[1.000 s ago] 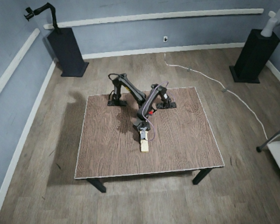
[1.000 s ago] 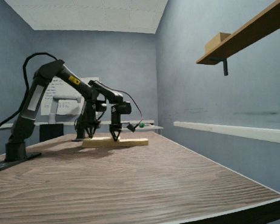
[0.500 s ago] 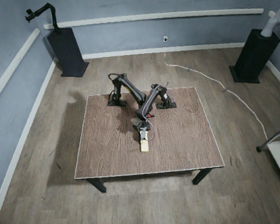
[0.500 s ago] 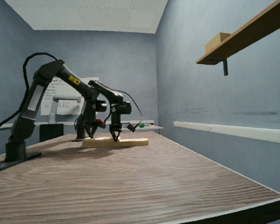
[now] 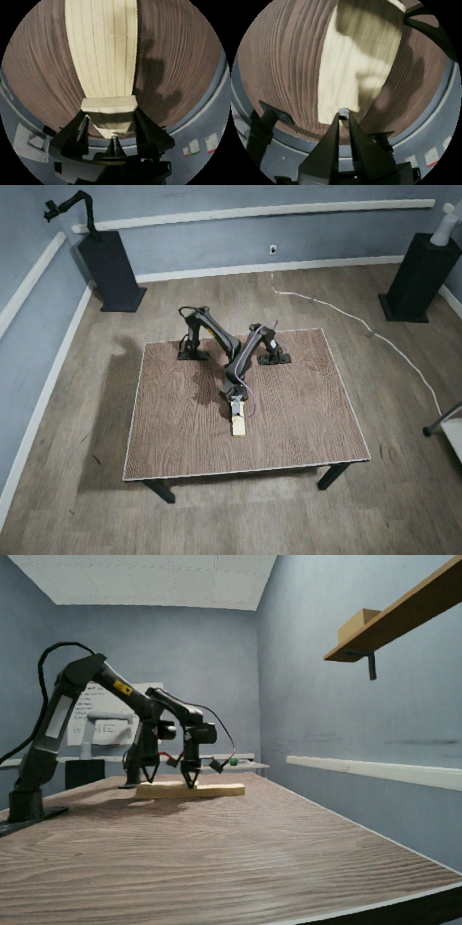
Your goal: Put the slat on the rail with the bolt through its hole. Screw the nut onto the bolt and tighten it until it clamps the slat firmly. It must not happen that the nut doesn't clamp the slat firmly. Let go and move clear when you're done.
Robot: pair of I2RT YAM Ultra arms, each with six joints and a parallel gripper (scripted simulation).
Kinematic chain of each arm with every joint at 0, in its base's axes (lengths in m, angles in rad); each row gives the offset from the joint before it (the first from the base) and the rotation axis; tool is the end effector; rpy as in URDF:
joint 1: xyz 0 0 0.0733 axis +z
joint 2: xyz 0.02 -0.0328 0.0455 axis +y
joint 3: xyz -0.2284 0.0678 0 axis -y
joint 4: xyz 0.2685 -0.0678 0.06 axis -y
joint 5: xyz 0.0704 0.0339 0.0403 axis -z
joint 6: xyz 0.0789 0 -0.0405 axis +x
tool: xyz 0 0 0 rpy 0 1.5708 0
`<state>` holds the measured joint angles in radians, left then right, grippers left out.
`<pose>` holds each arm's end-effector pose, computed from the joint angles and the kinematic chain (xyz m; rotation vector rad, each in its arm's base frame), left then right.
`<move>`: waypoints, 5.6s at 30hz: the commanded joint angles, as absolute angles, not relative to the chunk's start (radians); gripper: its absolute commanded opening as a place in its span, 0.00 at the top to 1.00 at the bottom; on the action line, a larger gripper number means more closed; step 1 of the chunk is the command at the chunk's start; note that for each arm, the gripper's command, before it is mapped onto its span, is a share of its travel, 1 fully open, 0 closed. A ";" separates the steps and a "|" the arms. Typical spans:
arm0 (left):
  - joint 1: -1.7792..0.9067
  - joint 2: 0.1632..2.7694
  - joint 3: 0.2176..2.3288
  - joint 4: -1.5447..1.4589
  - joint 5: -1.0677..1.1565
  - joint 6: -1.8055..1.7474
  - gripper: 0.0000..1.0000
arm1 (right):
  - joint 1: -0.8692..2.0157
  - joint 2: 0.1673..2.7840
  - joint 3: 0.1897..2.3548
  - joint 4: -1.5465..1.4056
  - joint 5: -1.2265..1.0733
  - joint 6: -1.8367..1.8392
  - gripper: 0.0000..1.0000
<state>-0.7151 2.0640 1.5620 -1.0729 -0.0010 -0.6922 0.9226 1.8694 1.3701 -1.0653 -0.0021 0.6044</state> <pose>0.2964 -0.2559 0.0941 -0.0359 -3.1389 -0.0054 0.2117 0.2817 0.1119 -0.4973 3.0989 0.0091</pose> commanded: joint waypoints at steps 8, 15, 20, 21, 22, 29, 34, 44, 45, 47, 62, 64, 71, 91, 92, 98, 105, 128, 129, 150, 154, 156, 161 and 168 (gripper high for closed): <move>-0.715 2.055 1.569 -1.073 -0.001 -0.692 0.28 | 0.909 1.878 1.345 -1.039 -0.005 1.086 0.88; -0.715 2.055 1.569 -1.073 -0.001 -0.692 0.28 | 0.909 1.878 1.344 -1.038 -0.004 1.290 0.88; -0.715 2.055 1.569 -1.073 -0.001 -0.692 0.28 | 0.909 1.878 1.345 -1.038 -0.005 1.486 0.88; -0.715 2.055 1.569 -1.073 -0.001 -0.692 0.28 | 0.909 1.878 1.345 -1.038 -0.006 1.526 0.88; -0.715 2.055 1.569 -1.073 -0.001 -0.692 0.28 | 0.909 1.878 1.345 -1.038 -0.006 1.565 0.88; -0.715 2.055 1.569 -1.073 -0.001 -0.692 0.28 | 0.910 1.877 1.343 -1.037 -0.003 1.773 0.88; -0.715 2.055 1.569 -1.073 -0.001 -0.692 0.28 | 0.910 1.877 1.343 -1.036 -0.003 1.915 0.88; -0.715 2.055 1.569 -1.073 -0.001 -0.692 0.28 | 0.912 1.875 1.340 -1.033 0.000 1.925 0.88; -0.715 2.055 1.569 -1.073 -0.001 -0.692 0.28 | 0.912 1.875 1.340 -1.033 0.000 1.925 0.88; -0.715 2.055 1.569 -1.073 -0.001 -0.692 0.28 | 0.912 1.875 1.340 -1.033 0.000 1.926 0.88; -0.715 2.055 1.569 -1.073 -0.001 -0.692 0.28 | 0.918 1.866 1.351 -1.045 0.000 1.918 0.88; -0.715 2.055 1.569 -1.073 -0.001 -0.692 0.28 | 0.917 1.867 1.351 -1.044 0.000 1.919 0.88; -0.715 2.055 1.569 -1.073 -0.001 -0.692 0.28 | 0.923 1.863 1.371 -1.054 -0.004 1.913 0.66; -0.715 2.056 1.567 -1.072 -0.001 -0.692 0.28 | 0.928 1.863 1.374 -1.058 0.008 1.537 0.66; -0.715 2.056 1.567 -1.072 -0.001 -0.692 0.28 | 0.928 1.862 1.375 -1.059 0.008 1.492 0.66; -0.715 2.056 1.567 -1.072 -0.001 -0.692 0.28 | 0.928 1.861 1.376 -1.062 0.008 1.246 0.66; -0.715 2.056 1.567 -1.072 -0.001 -0.692 0.28 | 0.927 1.860 1.379 -1.065 0.009 0.930 0.66; -0.715 2.056 1.567 -1.072 -0.001 -0.692 0.28 | 0.927 1.858 1.384 -1.074 0.011 -0.084 0.66; -0.715 2.056 1.567 -1.072 -0.001 -0.692 0.28 | 0.927 1.858 1.384 -1.074 0.011 -0.084 0.66; -0.715 2.056 1.567 -1.072 -0.001 -0.692 0.28 | 0.927 1.858 1.391 -1.084 0.014 -1.028 0.66; -0.715 2.056 1.567 -1.072 -0.001 -0.692 0.28 | 0.924 1.860 1.394 -1.087 0.009 -1.178 0.66; -0.715 2.056 1.567 -1.072 -0.001 -0.692 0.28 | 0.922 1.862 1.396 -1.090 0.005 -1.190 0.66; -0.715 2.056 1.567 -1.072 -0.001 -0.692 0.28 | 0.920 1.864 1.400 -1.093 0.001 -1.200 0.66; -0.715 2.056 1.567 -1.072 -0.001 -0.692 0.28 | 0.920 1.865 1.401 -1.095 0.000 -1.202 0.66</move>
